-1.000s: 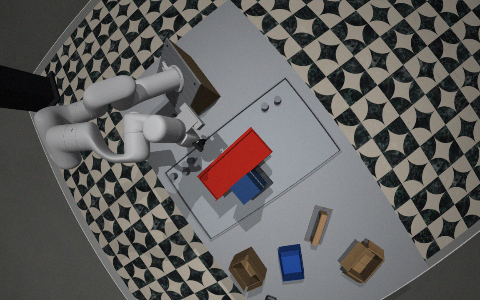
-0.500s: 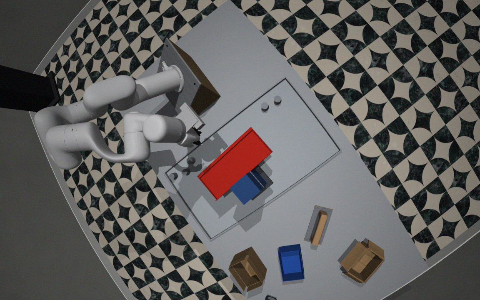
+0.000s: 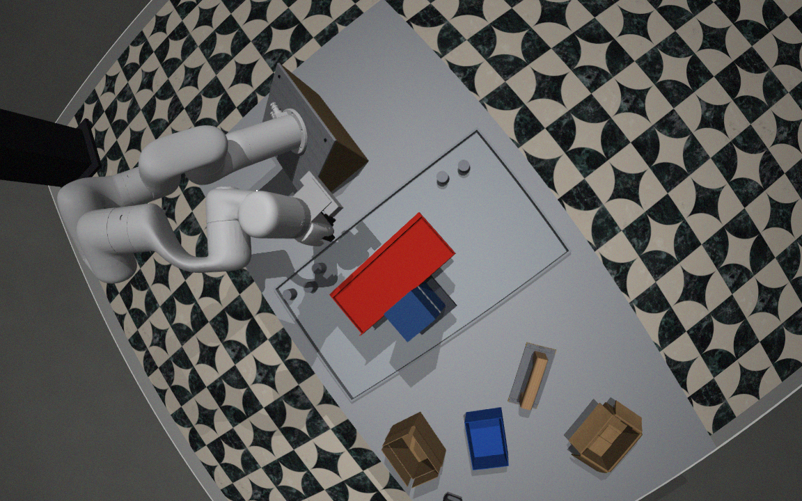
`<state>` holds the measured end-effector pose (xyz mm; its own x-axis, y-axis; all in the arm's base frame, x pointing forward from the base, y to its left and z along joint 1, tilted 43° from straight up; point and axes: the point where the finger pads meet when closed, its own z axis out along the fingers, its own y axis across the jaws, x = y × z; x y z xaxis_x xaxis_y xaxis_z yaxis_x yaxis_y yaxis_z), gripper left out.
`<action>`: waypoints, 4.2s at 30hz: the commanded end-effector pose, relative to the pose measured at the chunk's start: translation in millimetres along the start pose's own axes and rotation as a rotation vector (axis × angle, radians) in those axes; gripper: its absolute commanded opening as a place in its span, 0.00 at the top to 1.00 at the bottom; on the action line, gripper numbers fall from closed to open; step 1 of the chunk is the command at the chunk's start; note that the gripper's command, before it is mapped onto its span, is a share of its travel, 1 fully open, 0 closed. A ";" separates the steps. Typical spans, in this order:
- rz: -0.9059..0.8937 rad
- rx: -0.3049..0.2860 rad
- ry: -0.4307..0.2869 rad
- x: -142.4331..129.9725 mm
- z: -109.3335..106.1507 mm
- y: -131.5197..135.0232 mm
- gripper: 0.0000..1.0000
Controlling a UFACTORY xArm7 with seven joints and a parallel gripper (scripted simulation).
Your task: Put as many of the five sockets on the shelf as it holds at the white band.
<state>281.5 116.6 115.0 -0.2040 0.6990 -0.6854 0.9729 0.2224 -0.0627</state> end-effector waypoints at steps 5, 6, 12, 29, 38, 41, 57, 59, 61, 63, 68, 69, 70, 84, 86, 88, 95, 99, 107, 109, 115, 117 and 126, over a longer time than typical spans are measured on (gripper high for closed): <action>0.000 -0.004 0.001 0.5 -1.5 0.9 1.00; 0.000 -0.004 0.001 0.5 -1.5 0.9 1.00; 0.000 -0.004 0.001 0.5 -1.5 0.9 1.00; -0.006 -0.011 -0.001 0.2 -3.6 0.8 0.00; -0.166 -0.202 -0.074 -6.8 -60.2 -7.2 0.00; -0.279 -0.345 -0.128 -11.2 -102.8 -20.5 0.00; -0.532 -0.698 -0.251 -24.7 -196.8 -78.2 0.00; -0.564 -0.747 -0.266 -27.2 -207.6 -88.3 0.00; -0.587 -0.784 -0.277 -29.4 -215.4 -96.4 0.00; -0.613 -0.825 -0.290 -31.9 -223.4 -105.2 0.00; -0.617 -0.832 -0.292 -32.3 -224.7 -106.8 0.00; -0.617 -0.832 -0.292 -32.3 -224.7 -106.8 0.00; -0.617 -0.832 -0.292 -32.3 -224.7 -106.8 0.00; -0.617 -0.832 -0.292 -32.3 -224.7 -106.8 0.00; -0.617 -0.832 -0.292 -32.3 -224.7 -106.8 0.00; -0.617 -0.832 -0.292 -32.3 -224.7 -106.8 0.00; -0.617 -0.832 -0.292 -32.3 -224.7 -106.8 0.00; -0.617 -0.832 -0.292 -32.3 -224.7 -106.8 0.00; -0.617 -0.832 -0.292 -32.3 -224.7 -106.8 0.00; -0.617 -0.832 -0.292 -32.3 -224.7 -106.8 0.00; -0.617 -0.832 -0.292 -32.3 -224.7 -106.8 0.00; -0.617 -0.832 -0.292 -32.3 -224.7 -106.8 0.00; -0.617 -0.832 -0.292 -32.3 -224.7 -106.8 0.00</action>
<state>160.0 222.1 306.1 -0.4938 0.1420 -0.8579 0.3104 0.9504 -0.0214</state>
